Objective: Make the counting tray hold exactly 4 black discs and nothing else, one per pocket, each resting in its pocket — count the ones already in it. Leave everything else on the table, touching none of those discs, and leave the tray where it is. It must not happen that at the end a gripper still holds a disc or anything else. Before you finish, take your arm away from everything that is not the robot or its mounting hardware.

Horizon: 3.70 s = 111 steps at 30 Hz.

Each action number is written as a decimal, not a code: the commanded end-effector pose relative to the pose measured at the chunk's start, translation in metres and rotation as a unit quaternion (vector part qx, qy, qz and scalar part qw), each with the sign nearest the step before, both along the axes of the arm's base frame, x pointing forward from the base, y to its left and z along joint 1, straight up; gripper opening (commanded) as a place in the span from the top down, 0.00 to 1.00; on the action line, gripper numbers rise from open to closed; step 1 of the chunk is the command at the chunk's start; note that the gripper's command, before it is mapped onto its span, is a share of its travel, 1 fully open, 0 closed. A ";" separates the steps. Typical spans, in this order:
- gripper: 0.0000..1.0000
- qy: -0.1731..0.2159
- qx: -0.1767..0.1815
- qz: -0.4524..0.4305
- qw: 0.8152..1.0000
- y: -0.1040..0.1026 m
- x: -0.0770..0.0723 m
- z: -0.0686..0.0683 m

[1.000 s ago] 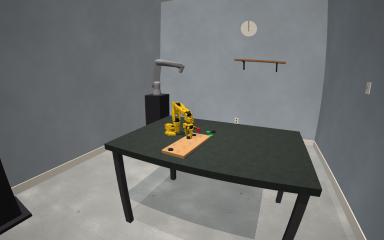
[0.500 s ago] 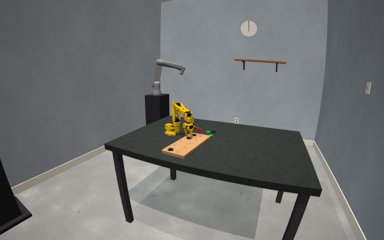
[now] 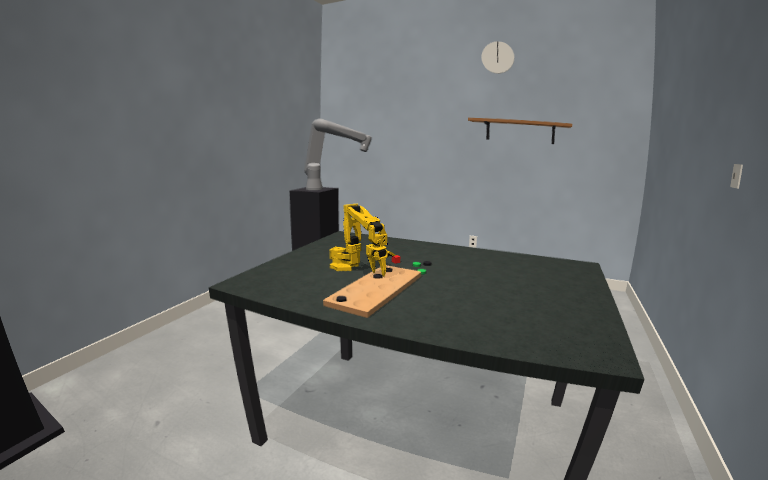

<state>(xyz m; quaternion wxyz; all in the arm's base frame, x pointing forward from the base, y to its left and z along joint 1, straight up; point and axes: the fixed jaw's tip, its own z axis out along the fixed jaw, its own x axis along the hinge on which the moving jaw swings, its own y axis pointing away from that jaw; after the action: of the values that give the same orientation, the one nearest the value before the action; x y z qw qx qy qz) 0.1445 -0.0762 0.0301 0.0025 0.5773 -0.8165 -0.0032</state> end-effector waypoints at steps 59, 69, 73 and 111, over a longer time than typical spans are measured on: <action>0.73 -0.029 -0.012 -0.016 0.999 0.004 0.014 0.039; 0.73 -0.035 -0.013 -0.028 0.999 0.008 0.024 0.040; 0.73 -0.038 -0.013 -0.036 0.999 0.011 0.030 0.042; 0.73 -0.080 0.006 -0.128 0.989 0.072 0.094 0.048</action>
<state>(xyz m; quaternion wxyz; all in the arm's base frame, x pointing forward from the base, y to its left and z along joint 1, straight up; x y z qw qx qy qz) 0.2278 -0.0123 0.0672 -0.0368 0.4754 -0.8787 0.0241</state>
